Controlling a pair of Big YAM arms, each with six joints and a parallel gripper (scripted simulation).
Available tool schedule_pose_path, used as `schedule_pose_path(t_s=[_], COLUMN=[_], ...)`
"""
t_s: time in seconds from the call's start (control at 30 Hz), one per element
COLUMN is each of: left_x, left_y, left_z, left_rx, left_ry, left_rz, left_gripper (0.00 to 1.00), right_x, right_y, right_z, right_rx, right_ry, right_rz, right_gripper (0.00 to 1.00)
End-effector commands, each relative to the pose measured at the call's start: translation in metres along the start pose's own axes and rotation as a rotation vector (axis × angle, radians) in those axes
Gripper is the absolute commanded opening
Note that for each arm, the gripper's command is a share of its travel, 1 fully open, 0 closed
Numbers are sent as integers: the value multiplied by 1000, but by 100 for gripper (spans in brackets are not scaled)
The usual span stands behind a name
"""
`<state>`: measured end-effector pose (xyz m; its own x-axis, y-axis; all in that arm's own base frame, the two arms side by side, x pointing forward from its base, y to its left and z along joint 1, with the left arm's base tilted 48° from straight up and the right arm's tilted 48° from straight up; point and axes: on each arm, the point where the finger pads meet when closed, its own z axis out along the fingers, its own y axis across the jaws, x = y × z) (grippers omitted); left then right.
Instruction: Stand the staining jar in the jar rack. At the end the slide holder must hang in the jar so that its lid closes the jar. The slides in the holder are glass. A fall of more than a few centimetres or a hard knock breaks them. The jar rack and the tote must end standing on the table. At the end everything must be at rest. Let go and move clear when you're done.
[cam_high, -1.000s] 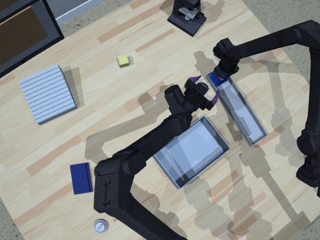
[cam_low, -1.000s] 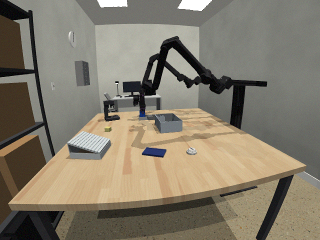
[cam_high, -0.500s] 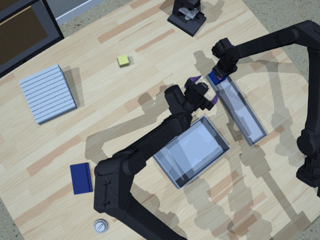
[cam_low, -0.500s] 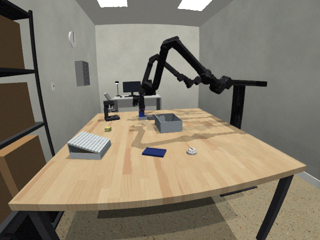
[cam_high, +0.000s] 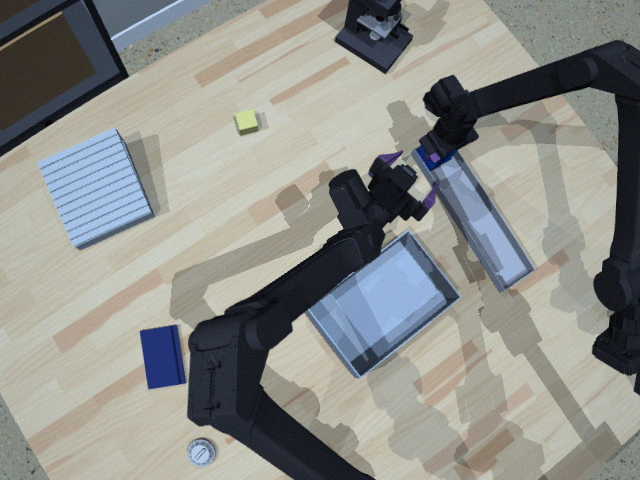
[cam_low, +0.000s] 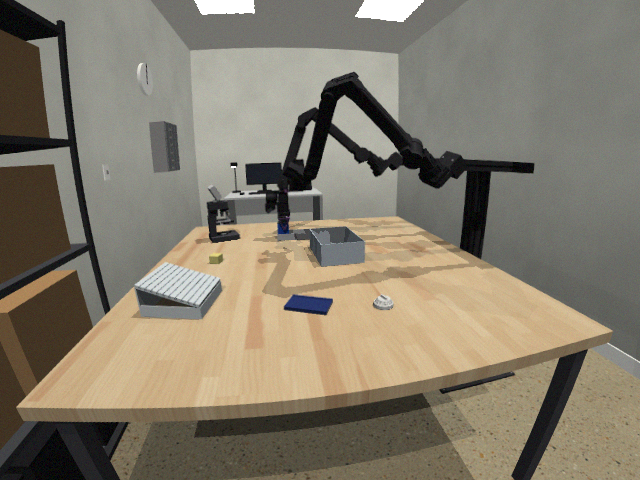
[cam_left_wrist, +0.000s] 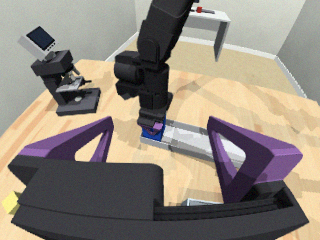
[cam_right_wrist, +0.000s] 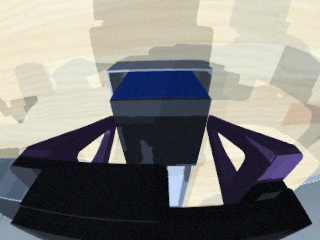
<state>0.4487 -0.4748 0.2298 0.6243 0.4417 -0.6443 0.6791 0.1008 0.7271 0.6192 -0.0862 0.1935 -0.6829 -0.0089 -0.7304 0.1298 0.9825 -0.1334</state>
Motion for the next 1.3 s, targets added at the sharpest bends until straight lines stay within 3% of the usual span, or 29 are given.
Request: schedule_pose_path(t_s=[0.0, 0.3, 0.5, 0.8, 1.27], left_x=[-29, -29, -29, -29, -29], left_y=[10, 10, 10, 10, 10], left_z=[7, 7, 7, 7, 7], left_rx=[-14, -14, -14, -14, -14], left_ry=[-46, -46, -46, -46, -46], left_rz=[39, 39, 39, 39, 39], left_gripper=[100, 100, 100, 100, 100], right_x=[2, 4, -2, -12, -17], right_y=[-4, 5, 6, 2, 1], right_z=[-22, -45, -81, -61, -65], right_rx=[-8, -15, -14, -2, -2], right_ry=[-13, -14, -30, -31, -42], right_rz=[0, -8, -2, 4, 5], right_gripper=[100, 100, 100, 100, 100])
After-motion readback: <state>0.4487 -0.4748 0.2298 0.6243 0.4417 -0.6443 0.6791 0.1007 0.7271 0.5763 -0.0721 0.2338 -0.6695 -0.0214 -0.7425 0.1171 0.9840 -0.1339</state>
